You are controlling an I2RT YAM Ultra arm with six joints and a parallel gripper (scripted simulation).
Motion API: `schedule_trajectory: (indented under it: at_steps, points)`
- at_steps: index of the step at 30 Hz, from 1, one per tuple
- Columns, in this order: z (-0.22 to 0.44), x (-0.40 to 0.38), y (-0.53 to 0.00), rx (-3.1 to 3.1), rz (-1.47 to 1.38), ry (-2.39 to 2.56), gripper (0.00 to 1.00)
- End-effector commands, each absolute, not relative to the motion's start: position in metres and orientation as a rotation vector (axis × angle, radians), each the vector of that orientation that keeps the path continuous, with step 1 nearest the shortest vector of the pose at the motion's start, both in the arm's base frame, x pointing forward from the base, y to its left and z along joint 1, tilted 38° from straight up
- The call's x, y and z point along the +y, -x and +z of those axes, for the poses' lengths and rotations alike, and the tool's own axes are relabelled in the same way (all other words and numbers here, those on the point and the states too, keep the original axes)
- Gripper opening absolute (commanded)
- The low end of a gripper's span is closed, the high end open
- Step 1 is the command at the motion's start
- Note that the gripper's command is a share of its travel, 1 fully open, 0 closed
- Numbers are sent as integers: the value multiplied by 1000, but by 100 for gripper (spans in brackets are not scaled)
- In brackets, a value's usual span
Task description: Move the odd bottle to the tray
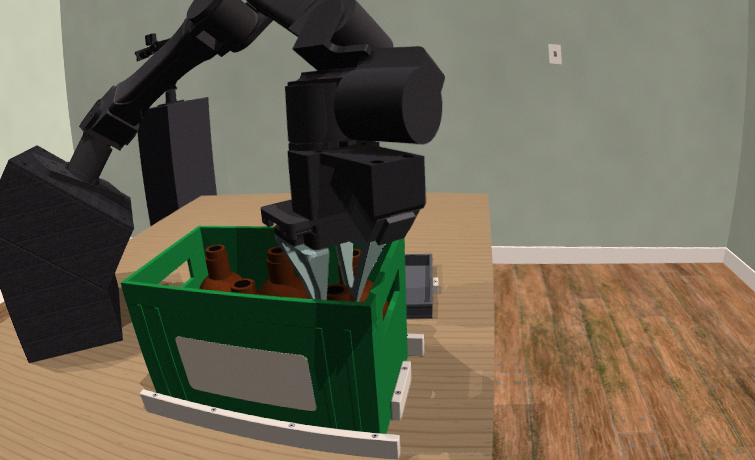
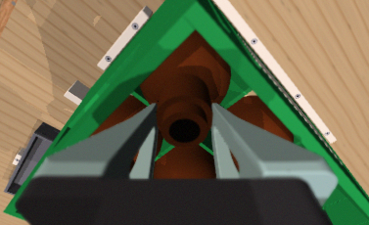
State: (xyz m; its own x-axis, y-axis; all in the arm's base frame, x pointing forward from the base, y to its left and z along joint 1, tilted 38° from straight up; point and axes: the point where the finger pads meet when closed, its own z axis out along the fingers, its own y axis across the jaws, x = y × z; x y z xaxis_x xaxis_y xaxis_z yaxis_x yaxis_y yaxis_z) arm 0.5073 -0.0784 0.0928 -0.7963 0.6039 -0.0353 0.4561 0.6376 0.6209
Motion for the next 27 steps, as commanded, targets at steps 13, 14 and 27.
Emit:
schedule_trajectory:
  at_steps: [13,14,27]
  points:
    - [91,-87,-508,2601,896,-883,61]
    - [91,-87,-508,2601,896,-883,61]
    - [91,-87,-508,2601,896,-883,61]
